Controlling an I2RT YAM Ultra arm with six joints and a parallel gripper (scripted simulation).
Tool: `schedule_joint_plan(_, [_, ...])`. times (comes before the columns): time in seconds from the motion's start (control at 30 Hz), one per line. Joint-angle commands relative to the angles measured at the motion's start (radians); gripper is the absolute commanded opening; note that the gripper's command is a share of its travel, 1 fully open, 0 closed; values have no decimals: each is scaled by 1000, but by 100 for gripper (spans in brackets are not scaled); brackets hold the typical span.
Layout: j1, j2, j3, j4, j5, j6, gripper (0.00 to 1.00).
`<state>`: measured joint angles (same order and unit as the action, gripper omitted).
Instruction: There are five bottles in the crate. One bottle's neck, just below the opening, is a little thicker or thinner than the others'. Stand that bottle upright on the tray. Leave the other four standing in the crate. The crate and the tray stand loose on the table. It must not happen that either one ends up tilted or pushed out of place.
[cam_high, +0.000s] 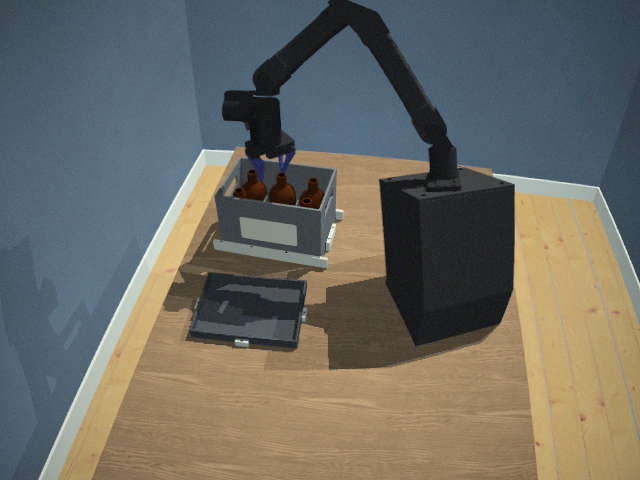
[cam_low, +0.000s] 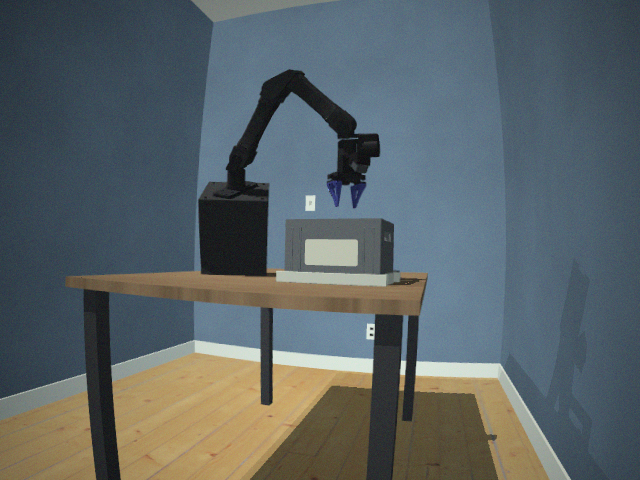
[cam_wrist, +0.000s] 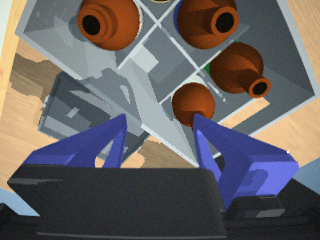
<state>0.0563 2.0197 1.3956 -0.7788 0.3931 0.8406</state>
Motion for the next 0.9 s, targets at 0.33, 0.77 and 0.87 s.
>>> schedule_joint_plan(0.33, [-5, 14, -9, 34, 4, -11, 61])
schedule_joint_plan(0.77, [-1, 2, -7, 76, 1, -24, 61])
schedule_joint_plan(0.87, [-17, 43, -33, 89, 0, -28, 61])
